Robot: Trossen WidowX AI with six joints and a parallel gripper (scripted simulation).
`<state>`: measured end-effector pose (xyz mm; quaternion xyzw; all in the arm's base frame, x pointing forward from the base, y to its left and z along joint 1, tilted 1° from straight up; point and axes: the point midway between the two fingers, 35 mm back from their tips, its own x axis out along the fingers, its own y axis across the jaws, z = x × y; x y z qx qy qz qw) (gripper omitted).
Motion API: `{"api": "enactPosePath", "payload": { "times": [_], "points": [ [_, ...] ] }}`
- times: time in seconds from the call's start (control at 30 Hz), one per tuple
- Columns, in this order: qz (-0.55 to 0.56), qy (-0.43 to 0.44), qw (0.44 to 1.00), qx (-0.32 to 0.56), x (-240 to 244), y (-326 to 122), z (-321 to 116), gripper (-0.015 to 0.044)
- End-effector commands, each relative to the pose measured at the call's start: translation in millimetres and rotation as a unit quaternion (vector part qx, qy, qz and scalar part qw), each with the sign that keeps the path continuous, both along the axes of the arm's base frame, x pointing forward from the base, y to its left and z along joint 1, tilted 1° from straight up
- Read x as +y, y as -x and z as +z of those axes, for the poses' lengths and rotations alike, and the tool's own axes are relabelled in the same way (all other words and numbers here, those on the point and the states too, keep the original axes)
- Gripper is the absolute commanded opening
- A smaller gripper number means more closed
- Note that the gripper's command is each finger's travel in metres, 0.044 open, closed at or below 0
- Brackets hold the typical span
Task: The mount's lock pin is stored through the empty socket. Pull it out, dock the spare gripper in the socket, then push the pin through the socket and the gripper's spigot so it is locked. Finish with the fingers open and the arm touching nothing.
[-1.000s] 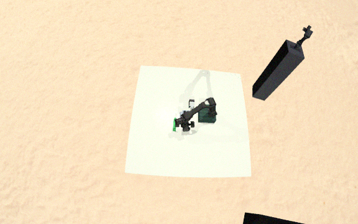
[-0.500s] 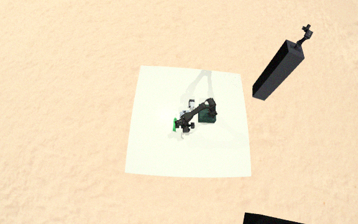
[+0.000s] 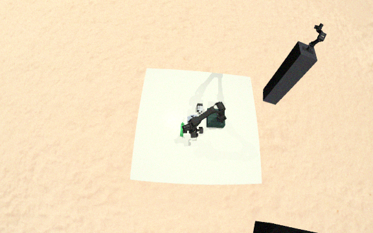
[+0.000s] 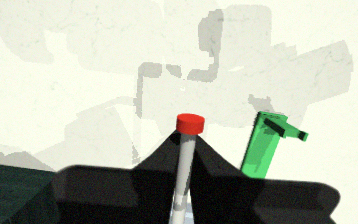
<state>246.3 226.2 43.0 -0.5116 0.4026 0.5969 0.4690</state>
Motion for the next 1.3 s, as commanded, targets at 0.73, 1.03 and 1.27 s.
{"api": "enactPosePath", "payload": {
  "times": [0.73,1.03,1.27],
  "points": [
    [-0.007,0.002,1.000,0.003,12.4,-18.3,16.5,0.0000],
    [-0.015,0.001,1.000,0.002,28.4,-41.6,21.5,0.0000],
    [-0.022,0.000,1.000,0.001,40.1,-59.1,23.9,0.0000]
  ]
}}
